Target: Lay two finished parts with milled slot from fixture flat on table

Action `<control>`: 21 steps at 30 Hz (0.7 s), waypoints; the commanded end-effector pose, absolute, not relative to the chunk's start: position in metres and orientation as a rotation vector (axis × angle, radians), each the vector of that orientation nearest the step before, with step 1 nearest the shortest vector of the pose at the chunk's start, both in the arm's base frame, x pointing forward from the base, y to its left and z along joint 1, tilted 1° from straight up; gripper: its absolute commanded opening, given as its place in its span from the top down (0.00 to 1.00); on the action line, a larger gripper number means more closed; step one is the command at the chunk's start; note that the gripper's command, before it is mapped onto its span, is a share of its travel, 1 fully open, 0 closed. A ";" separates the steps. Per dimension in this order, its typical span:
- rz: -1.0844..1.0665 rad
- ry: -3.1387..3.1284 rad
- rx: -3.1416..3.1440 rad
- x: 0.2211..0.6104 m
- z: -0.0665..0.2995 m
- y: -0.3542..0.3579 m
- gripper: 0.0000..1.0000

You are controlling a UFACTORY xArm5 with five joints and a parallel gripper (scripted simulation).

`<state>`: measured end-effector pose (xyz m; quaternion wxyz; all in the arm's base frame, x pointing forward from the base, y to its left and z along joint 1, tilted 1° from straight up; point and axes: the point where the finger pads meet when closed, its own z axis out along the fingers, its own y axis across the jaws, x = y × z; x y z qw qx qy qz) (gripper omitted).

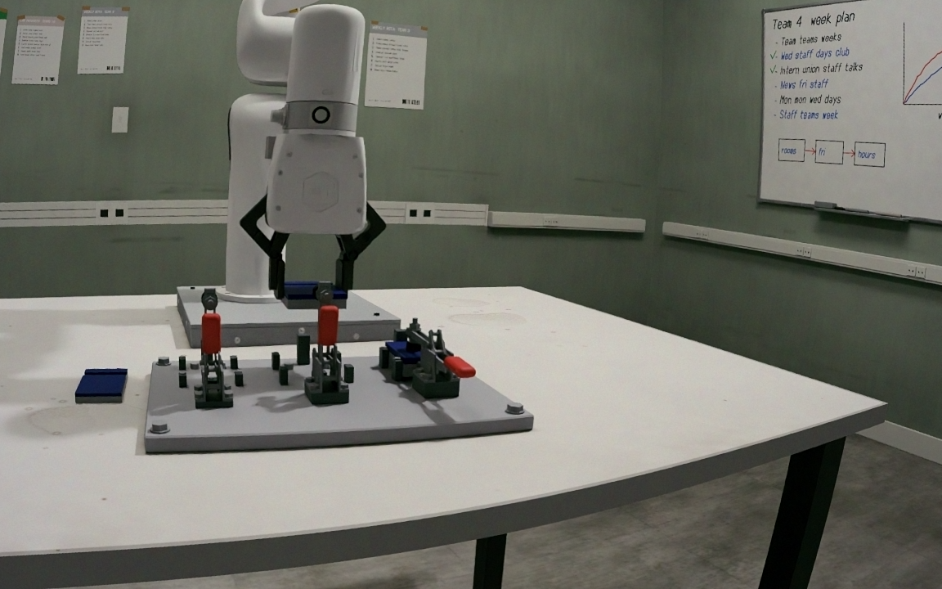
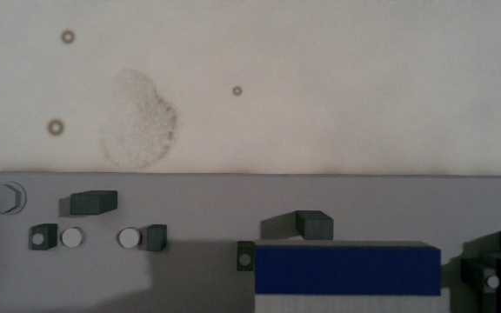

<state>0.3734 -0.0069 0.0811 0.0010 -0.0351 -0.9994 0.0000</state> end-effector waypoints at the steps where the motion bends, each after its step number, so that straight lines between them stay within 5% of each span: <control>1: 0.000 -3.142 -0.110 0.375 0.082 -0.007 1.00; 21: 0.000 -3.142 -0.110 0.375 0.082 -0.003 1.00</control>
